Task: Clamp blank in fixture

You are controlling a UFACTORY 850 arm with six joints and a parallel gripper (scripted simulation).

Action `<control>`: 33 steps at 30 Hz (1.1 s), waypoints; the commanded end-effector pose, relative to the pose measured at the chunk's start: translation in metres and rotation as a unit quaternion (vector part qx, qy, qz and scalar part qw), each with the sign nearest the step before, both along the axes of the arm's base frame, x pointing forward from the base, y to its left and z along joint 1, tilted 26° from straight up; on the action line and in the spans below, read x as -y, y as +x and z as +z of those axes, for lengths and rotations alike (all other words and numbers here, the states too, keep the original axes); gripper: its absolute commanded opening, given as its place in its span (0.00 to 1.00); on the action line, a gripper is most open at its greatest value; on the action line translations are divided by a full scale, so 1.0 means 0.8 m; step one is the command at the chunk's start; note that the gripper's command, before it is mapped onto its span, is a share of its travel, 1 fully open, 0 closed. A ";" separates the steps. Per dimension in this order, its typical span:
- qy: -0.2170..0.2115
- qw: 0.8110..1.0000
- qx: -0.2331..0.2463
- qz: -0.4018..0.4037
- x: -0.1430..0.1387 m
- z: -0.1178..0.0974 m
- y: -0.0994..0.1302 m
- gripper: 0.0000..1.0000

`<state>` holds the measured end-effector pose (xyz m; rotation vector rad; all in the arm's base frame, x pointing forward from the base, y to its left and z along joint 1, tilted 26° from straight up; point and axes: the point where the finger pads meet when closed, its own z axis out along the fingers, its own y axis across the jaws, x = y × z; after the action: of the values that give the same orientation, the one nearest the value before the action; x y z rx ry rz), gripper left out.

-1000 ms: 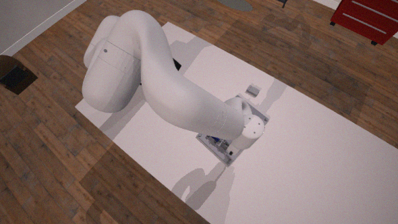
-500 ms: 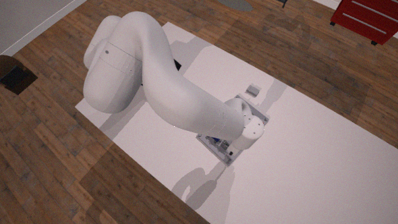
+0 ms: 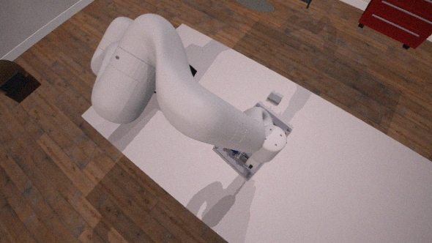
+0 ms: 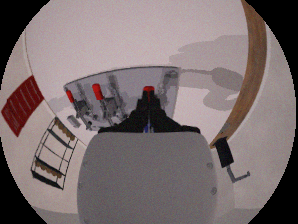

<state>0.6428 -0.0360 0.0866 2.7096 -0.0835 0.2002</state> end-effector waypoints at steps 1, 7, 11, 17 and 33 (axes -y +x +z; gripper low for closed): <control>0.000 1.000 0.001 0.000 0.000 0.001 0.001 0.00; 0.000 1.000 0.001 0.000 0.001 -0.001 0.001 0.00; 0.000 1.000 0.001 0.000 0.001 -0.001 0.001 0.00; 0.000 1.000 0.001 0.000 0.001 -0.001 0.001 0.00; 0.000 1.000 0.001 0.000 0.002 -0.003 0.002 0.00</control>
<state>0.6434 -0.0376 0.0831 2.7096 -0.0837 0.2004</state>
